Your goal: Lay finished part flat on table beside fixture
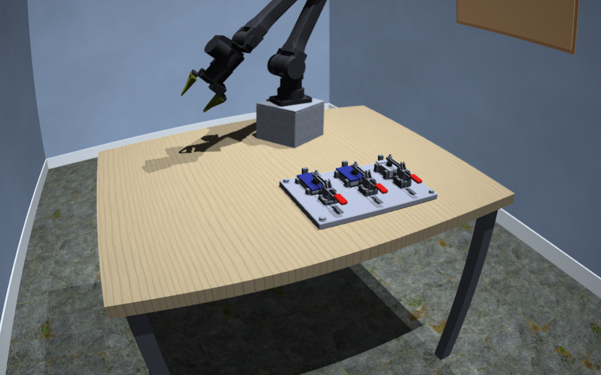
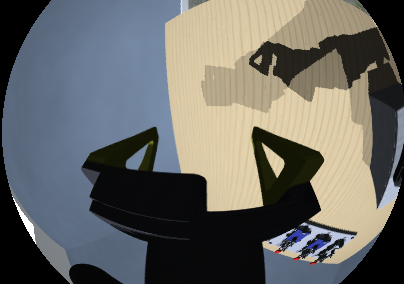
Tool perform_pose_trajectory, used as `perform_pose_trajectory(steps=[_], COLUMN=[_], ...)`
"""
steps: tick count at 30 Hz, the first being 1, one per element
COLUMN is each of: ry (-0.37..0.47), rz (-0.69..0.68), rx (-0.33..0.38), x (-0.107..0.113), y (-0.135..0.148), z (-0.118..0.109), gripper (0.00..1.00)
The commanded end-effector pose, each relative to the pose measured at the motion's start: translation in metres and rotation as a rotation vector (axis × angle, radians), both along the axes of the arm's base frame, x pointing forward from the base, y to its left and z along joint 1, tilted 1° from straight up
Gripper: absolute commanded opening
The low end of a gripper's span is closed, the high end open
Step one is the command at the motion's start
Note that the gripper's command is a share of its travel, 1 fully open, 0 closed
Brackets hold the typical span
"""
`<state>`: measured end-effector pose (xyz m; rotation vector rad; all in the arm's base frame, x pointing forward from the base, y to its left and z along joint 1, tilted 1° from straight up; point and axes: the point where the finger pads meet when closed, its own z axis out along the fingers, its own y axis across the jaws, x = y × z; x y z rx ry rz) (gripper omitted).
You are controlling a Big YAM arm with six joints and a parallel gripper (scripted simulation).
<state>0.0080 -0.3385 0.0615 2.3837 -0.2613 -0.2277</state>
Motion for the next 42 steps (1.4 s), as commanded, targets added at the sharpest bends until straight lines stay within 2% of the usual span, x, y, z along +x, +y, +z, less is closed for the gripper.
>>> perform_pose_trajectory(steps=[1,2,3,8,11,13,14,15,16,17,19,20,21,22,23,24,26,27,28,29,31,32,33,34,36,37,38,42], ry=[-0.001,-0.001,-0.006,0.019,0.068,0.120,0.120,0.152,0.154,0.188,0.188,0.228,0.229,0.270,0.270,0.309,0.319,0.366,0.366,0.404,0.418,0.465,0.471,0.504,0.504,0.528,0.527,0.526], rz=[0.000,0.000,0.002,0.097,0.246,0.396,0.396,0.486,0.486,0.585,0.585,0.692,0.692,0.806,0.806,0.910,0.928,1.051,1.052,1.153,1.181,1.300,1.310,1.399,1.399,1.445,1.423,1.421], rx=[-0.008,-0.008,-0.032,-0.036,-0.019,-0.003,-0.003,0.005,0.012,0.012,0.012,0.015,0.021,0.016,0.016,0.016,0.026,0.007,0.011,0.003,0.004,-0.018,-0.018,-0.028,-0.028,-0.021,-0.013,-0.022], x=[0.000,0.000,0.003,0.022,0.050,0.076,0.076,0.092,0.092,0.109,0.109,0.128,0.128,0.147,0.147,0.166,0.166,0.186,0.186,0.206,0.206,0.225,0.225,0.243,0.243,0.243,0.237,0.238], y=[-0.002,-0.002,-0.012,-0.019,-0.018,-0.013,-0.013,-0.009,-0.009,-0.004,-0.004,0.003,0.003,0.011,0.011,0.021,0.021,0.032,0.032,0.045,0.045,0.060,0.060,0.076,0.076,0.076,0.071,0.070], z=[0.003,0.003,0.013,0.026,0.030,0.031,0.031,0.032,0.030,0.033,0.033,0.034,0.032,0.036,0.036,0.037,0.033,0.039,0.038,0.041,0.038,0.042,0.041,0.044,0.044,0.038,0.037,0.038], gripper=[1.00,1.00,1.00,1.00,1.00,1.00,1.00,1.00,1.00,1.00,1.00,1.00,1.00,1.00,1.00,1.00,1.00,1.00,1.00,1.00,1.00,1.00,1.00,1.00,1.00,1.00,1.00,1.00])
